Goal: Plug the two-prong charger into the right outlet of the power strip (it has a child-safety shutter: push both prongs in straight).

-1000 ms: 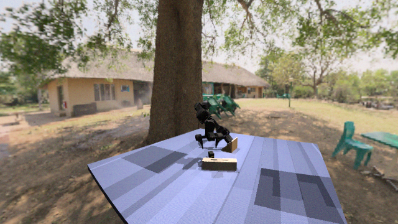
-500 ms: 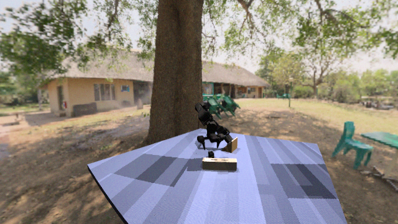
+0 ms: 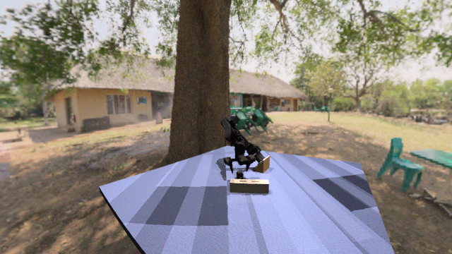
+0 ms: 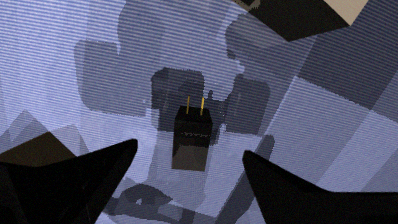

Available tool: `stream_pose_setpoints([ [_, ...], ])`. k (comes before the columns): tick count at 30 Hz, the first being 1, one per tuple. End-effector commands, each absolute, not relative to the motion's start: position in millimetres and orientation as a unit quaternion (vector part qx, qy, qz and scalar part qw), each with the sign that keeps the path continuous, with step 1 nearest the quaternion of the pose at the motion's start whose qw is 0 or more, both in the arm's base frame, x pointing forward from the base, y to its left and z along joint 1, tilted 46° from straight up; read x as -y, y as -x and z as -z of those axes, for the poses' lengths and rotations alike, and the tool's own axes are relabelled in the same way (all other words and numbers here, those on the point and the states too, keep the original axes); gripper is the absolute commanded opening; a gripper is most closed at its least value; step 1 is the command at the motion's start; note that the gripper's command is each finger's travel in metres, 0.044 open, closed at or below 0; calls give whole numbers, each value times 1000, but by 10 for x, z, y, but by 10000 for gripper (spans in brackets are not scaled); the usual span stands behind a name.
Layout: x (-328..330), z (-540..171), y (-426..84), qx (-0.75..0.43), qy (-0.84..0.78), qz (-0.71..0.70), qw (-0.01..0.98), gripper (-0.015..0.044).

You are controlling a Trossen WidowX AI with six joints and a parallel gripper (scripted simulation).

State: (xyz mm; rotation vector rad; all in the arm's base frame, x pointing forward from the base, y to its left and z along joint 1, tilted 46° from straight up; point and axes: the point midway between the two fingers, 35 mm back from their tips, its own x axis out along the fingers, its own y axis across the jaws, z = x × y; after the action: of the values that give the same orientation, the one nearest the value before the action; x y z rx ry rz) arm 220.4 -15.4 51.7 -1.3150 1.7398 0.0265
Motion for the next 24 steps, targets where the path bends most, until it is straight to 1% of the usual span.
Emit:
stream_pose_setpoints([
  [1, 201, -473, -2196, -708, 536, -11, 459, 440],
  [20, 408, -284, -2198, -708, 537, -10, 458, 440],
  [24, 385, -303, -2211, -708, 535, -9, 461, 335],
])
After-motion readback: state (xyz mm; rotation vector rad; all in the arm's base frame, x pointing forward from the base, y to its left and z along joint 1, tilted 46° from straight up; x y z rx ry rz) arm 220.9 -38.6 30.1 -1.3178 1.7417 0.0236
